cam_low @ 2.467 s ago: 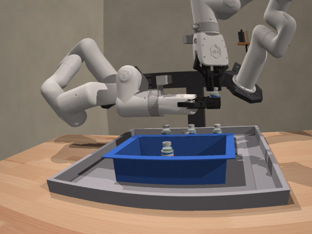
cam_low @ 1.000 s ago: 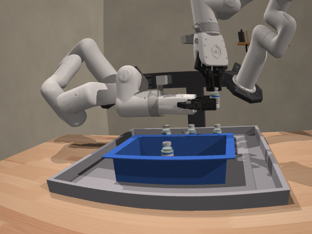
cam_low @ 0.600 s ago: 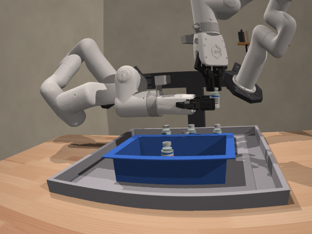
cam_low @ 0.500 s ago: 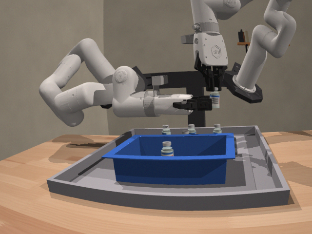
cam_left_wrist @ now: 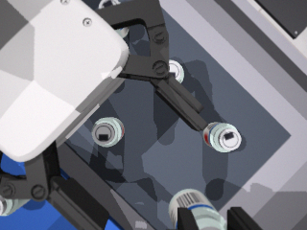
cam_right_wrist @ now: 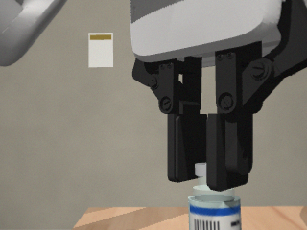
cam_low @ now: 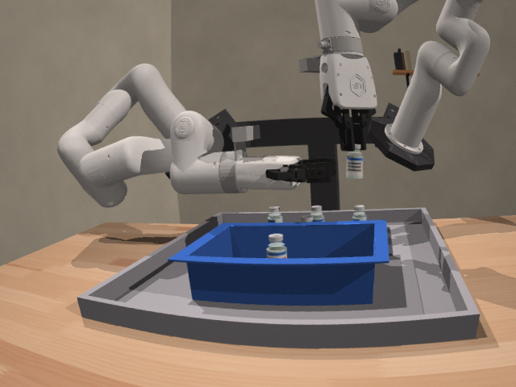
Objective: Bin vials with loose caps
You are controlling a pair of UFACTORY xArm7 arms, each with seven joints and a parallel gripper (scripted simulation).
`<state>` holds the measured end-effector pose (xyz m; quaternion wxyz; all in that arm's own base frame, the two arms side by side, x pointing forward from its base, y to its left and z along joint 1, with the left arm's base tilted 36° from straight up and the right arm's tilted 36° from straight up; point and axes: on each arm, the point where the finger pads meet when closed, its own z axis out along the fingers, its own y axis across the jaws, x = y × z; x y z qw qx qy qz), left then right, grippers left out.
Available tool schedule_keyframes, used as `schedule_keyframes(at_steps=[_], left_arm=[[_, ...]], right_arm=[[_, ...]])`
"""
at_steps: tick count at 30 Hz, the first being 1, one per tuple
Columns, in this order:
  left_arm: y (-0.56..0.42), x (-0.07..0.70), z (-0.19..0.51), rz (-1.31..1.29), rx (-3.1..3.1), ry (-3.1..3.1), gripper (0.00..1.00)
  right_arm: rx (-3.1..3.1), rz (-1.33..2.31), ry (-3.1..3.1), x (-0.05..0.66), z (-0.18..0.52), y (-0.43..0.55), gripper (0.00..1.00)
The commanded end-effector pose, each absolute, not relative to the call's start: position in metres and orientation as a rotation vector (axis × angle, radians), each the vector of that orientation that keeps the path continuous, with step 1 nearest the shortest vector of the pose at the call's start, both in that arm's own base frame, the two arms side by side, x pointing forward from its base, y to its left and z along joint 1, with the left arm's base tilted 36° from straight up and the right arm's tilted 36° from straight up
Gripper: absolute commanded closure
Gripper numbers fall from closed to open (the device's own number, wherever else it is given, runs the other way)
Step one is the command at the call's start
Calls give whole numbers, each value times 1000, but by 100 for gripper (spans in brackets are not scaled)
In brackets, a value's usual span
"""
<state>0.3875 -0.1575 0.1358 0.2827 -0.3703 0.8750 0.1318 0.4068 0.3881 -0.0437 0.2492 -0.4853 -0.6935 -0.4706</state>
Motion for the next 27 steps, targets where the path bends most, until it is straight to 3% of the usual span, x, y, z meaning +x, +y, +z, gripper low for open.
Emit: schedule_keyframes(at_steps=[1, 27], left_arm=[[-160, 388, 137, 347, -989, 2343, 77], [-159, 388, 137, 347, -989, 2343, 77]], right_arm=[[-1318, -1286, -1889, 406, -37, 379, 0], [-1318, -1285, -1889, 399, -9, 323, 0]])
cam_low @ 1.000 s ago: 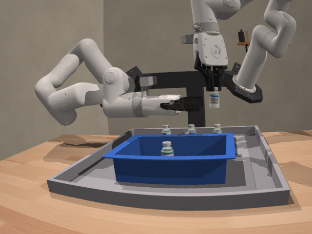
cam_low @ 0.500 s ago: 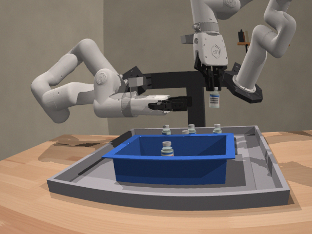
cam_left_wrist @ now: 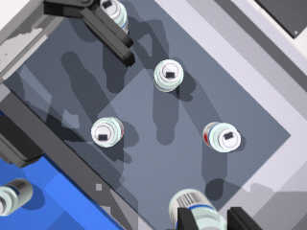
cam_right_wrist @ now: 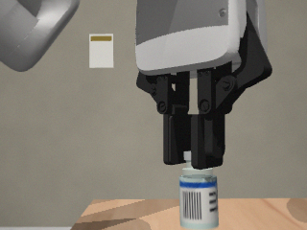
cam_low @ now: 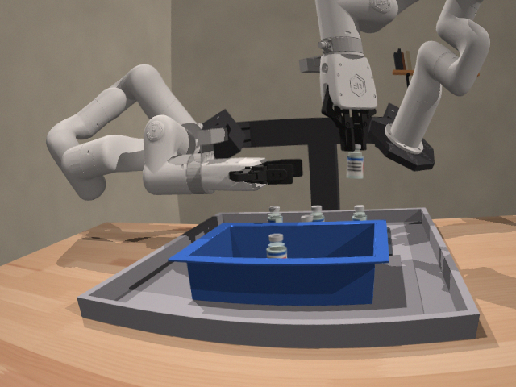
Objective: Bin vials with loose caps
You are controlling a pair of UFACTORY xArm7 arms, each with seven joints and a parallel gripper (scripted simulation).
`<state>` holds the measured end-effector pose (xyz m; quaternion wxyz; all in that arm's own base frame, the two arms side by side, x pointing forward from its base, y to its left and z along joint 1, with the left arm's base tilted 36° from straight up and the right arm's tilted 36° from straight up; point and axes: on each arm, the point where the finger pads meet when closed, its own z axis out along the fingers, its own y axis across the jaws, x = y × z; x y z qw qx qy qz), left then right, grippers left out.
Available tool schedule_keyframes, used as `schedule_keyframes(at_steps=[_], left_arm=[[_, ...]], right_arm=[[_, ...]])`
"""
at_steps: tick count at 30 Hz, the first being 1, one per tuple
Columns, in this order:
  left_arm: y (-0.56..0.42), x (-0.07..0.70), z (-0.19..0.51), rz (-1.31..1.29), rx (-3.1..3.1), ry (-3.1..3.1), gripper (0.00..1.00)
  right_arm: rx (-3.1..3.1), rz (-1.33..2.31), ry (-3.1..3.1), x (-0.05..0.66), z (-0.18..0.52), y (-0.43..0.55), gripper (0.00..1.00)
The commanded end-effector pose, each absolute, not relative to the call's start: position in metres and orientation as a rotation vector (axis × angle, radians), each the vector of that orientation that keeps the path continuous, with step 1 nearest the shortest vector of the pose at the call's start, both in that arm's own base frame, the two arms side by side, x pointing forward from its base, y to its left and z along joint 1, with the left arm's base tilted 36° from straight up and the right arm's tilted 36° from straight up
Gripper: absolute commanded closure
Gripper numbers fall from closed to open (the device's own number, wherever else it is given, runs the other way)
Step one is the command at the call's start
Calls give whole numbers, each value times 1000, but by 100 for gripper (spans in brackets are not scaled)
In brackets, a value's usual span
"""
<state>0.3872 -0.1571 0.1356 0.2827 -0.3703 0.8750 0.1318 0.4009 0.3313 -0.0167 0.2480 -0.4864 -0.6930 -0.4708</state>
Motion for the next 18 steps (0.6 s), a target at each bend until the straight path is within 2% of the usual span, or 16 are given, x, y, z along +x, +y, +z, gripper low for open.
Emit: schedule_keyframes(at_steps=[1, 18], left_arm=[[-159, 388, 137, 347, -989, 2343, 77], [-159, 388, 137, 347, -989, 2343, 77]], right_arm=[[-1318, -1285, -1889, 399, -9, 323, 0], [-1318, -1288, -1890, 399, -10, 323, 0]])
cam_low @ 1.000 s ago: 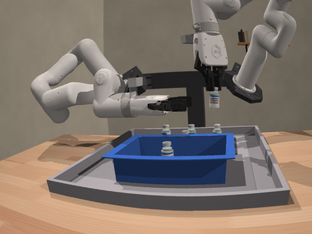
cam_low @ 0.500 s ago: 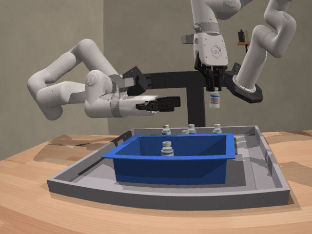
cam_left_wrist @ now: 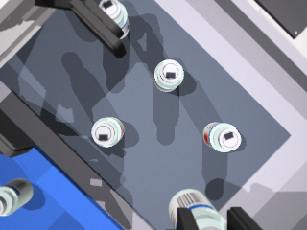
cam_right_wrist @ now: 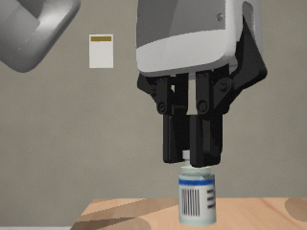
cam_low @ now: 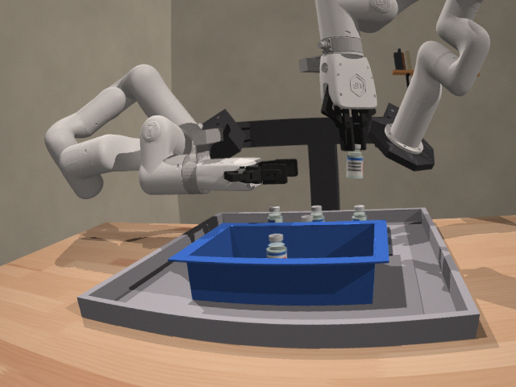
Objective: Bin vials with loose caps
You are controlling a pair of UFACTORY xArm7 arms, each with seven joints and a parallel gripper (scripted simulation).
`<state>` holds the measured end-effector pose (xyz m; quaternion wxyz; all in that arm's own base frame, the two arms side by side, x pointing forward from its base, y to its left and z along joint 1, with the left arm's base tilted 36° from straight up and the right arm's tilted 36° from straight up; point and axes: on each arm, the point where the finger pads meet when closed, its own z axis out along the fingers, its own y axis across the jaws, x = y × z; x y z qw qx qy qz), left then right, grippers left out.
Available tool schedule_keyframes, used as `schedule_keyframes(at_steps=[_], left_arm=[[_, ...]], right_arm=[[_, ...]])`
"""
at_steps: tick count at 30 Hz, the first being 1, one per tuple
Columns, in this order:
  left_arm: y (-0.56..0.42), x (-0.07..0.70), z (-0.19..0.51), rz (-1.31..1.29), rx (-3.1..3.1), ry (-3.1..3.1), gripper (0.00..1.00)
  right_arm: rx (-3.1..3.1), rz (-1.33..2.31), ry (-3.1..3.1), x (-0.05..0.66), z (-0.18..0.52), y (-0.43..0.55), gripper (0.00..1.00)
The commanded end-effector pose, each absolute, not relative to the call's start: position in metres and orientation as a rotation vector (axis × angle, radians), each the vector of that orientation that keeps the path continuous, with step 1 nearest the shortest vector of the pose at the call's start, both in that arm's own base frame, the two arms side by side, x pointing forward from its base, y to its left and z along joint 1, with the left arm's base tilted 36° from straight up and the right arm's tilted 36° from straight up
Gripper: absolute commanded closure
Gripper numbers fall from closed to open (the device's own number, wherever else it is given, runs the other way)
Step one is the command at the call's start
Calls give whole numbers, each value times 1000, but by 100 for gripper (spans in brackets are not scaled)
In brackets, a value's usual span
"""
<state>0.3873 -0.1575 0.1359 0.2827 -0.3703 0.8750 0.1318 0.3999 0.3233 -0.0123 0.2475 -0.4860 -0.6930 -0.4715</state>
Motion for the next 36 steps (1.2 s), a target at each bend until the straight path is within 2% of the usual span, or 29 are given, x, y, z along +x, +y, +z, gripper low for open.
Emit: schedule_keyframes(at_steps=[1, 36], left_arm=[[-159, 388, 137, 347, -989, 2343, 77], [-131, 412, 87, 348, -992, 2342, 77]], right_arm=[[-1318, -1288, -1890, 399, -10, 323, 0], [-1319, -1287, -1889, 399, -9, 323, 0]])
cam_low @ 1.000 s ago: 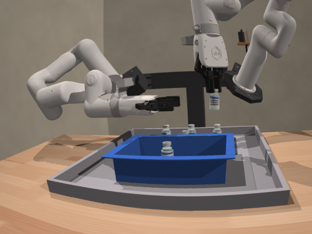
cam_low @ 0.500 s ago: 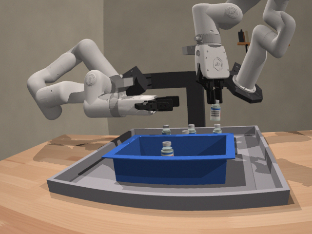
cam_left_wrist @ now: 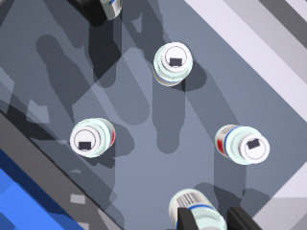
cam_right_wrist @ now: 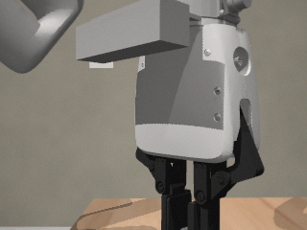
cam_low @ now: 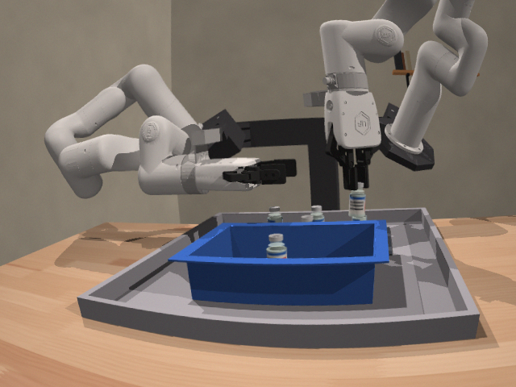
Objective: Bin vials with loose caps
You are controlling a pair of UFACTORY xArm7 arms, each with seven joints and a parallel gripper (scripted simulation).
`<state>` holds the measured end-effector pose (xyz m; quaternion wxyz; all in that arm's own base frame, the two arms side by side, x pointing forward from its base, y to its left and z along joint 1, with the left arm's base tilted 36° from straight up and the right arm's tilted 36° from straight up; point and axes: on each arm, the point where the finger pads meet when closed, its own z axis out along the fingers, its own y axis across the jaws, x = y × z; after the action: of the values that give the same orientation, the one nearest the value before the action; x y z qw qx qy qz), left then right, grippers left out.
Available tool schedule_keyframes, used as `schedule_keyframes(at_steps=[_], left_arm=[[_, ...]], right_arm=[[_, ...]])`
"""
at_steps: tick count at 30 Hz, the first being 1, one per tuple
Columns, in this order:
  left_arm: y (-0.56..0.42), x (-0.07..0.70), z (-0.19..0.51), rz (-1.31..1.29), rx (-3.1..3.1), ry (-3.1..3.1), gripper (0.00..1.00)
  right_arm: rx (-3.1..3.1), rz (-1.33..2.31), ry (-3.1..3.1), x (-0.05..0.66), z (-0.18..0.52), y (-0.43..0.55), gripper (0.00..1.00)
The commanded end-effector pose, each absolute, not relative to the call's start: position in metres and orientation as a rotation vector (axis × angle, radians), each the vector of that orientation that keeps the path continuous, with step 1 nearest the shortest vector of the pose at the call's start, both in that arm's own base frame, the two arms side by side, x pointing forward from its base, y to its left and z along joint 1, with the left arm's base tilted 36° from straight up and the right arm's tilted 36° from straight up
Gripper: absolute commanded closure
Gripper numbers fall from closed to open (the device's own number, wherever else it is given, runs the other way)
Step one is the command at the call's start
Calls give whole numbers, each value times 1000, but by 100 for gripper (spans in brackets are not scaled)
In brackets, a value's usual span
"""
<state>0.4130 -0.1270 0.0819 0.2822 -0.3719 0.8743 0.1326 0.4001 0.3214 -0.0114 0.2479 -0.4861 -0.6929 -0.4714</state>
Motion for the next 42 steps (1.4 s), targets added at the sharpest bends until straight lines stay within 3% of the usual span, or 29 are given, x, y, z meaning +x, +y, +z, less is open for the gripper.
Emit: schedule_keyframes(at_steps=[1, 42], left_arm=[[-130, 413, 84, 348, -992, 2342, 77], [-108, 434, 44, 350, -992, 2343, 77]], right_arm=[[-1319, -1287, -1889, 399, -9, 323, 0], [-1319, -1287, -1889, 399, -9, 323, 0]])
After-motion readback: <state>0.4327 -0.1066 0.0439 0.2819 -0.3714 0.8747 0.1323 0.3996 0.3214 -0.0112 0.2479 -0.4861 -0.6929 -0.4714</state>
